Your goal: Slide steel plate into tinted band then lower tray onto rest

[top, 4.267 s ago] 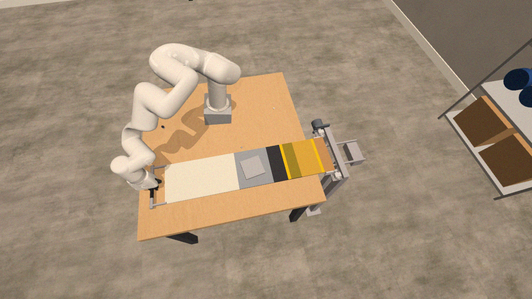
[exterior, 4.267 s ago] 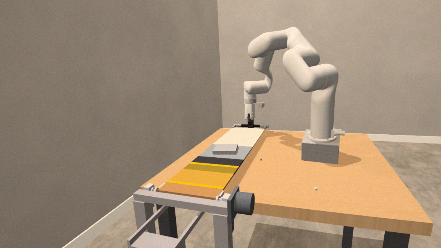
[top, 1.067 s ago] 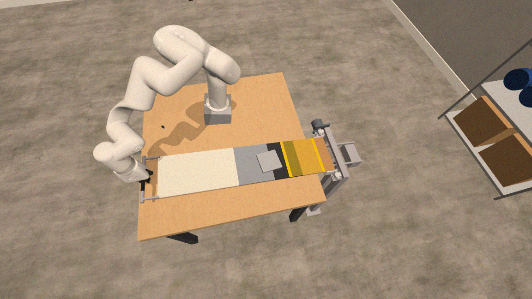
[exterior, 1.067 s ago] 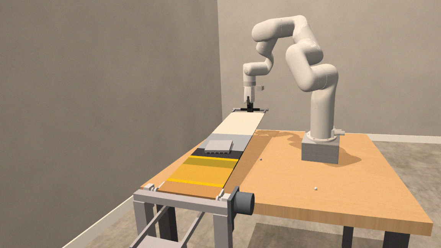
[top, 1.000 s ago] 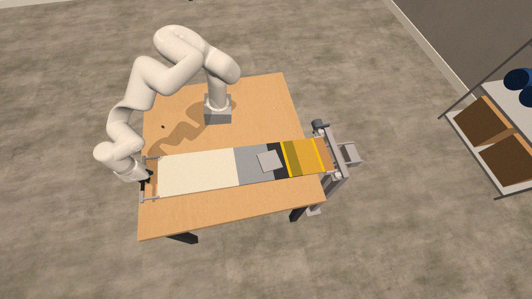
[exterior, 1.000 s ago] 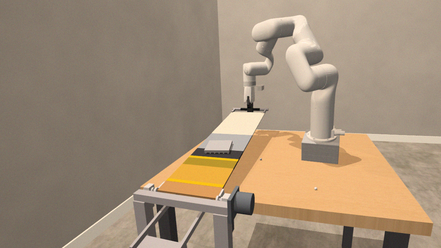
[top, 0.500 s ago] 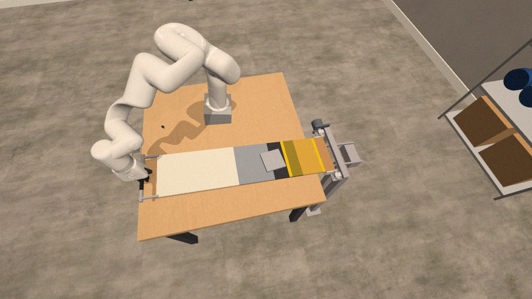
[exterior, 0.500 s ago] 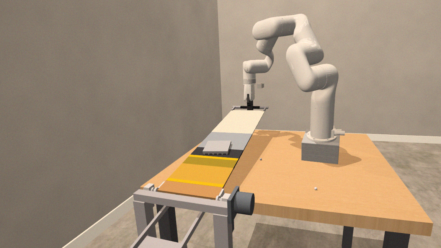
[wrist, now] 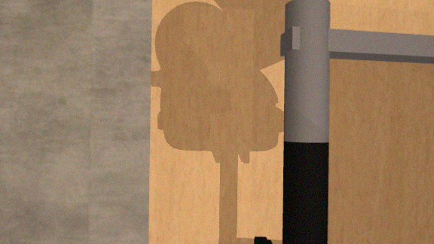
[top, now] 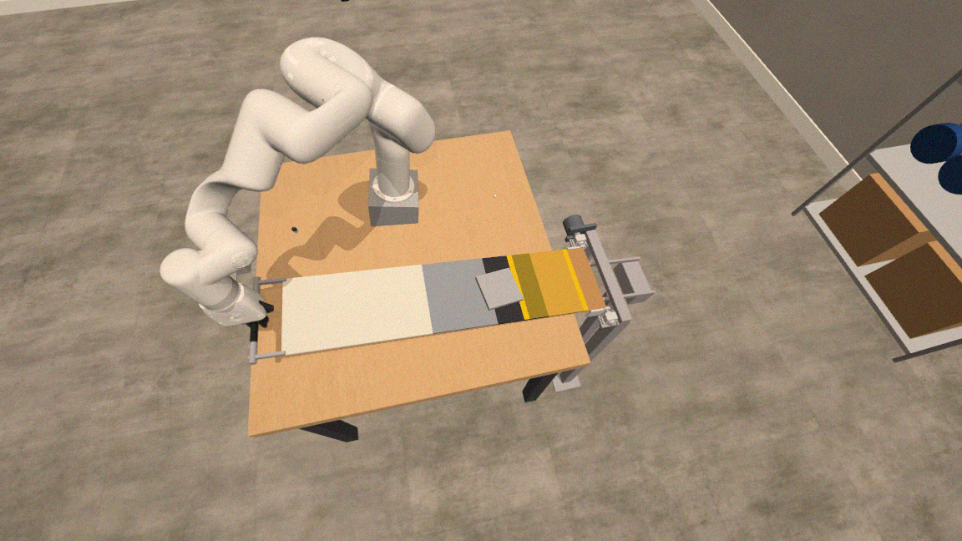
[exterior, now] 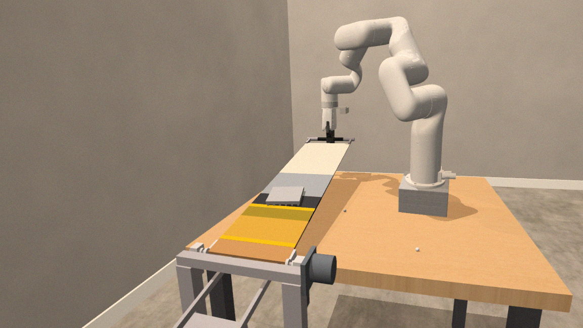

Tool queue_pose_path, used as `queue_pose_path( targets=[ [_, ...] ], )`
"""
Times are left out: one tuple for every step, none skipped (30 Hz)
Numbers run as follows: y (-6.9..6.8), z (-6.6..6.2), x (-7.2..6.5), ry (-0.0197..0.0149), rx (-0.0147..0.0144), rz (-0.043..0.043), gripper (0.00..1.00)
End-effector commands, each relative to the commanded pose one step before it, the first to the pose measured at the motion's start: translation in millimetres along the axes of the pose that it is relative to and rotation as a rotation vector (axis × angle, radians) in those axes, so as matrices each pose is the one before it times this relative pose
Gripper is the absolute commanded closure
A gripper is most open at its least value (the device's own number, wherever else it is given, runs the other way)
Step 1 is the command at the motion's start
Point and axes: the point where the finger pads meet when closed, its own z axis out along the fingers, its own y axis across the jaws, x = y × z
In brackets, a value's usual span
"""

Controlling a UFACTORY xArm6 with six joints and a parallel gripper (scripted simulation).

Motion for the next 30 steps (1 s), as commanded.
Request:
queue_pose_path(
  targets=[
    [-1.56,-1.06,-1.18,-0.00394,0.00414,0.0001,1.0],
    [0.04,-0.16,0.0,0.0,0.0,0.0,1.0],
    [0.13,-0.82,0.0,0.0,0.0,0.0,1.0],
    [0.18,-1.16,0.0,0.0,0.0,0.0,1.0],
    [0.22,-1.47,0.0,0.0,0.0,0.0,1.0],
    [0.25,-1.69,0.0,0.0,0.0,0.0,1.0],
    [0.25,-1.62,0.0,0.0,0.0,0.0,1.0],
    [0.24,-1.53,0.0,0.0,0.0,0.0,1.0],
    [0.21,-1.49,0.0,0.0,0.0,0.0,1.0],
    [0.18,-1.24,0.0,0.0,0.0,0.0,1.0],
    [0.16,-1.07,0.0,0.0,0.0,0.0,1.0],
    [0.08,-0.55,0.0,0.0,0.0,0.0,1.0],
    [0.08,-0.51,0.0,0.0,0.0,0.0,1.0],
    [0.0,0.0,0.0,0.0,0.0,0.0,1.0],
    [0.0,0.0,0.0,0.0,0.0,0.0,1.0],
    [-0.34,2.17,0.0,0.0,0.0,0.0,1.0],
    [-0.02,0.12,0.0,0.0,0.0,0.0,1.0],
    [-0.04,0.41,0.0,0.0,0.0,0.0,1.0],
    [0.01,0.09,0.0,0.0,0.0,0.0,1.0],
    [0.1,-0.52,0.0,0.0,0.0,0.0,1.0],
    [0.15,-0.89,0.0,0.0,0.0,0.0,1.0],
    [0.19,-1.18,0.0,0.0,0.0,0.0,1.0],
    [0.22,-1.38,0.0,0.0,0.0,0.0,1.0],
    [0.22,-1.42,0.0,0.0,0.0,0.0,1.0],
    [0.2,-1.32,0.0,0.0,0.0,0.0,1.0],
    [0.17,-1.1,0.0,0.0,0.0,0.0,1.0],
    [0.12,-0.8,0.0,0.0,0.0,0.0,1.0],
    [0.07,-0.46,0.0,0.0,0.0,0.0,1.0],
    [0.02,-0.14,0.0,0.0,0.0,0.0,1.0],
    [-0.12,0.7,0.0,0.0,0.0,0.0,1.0]
  ],
)
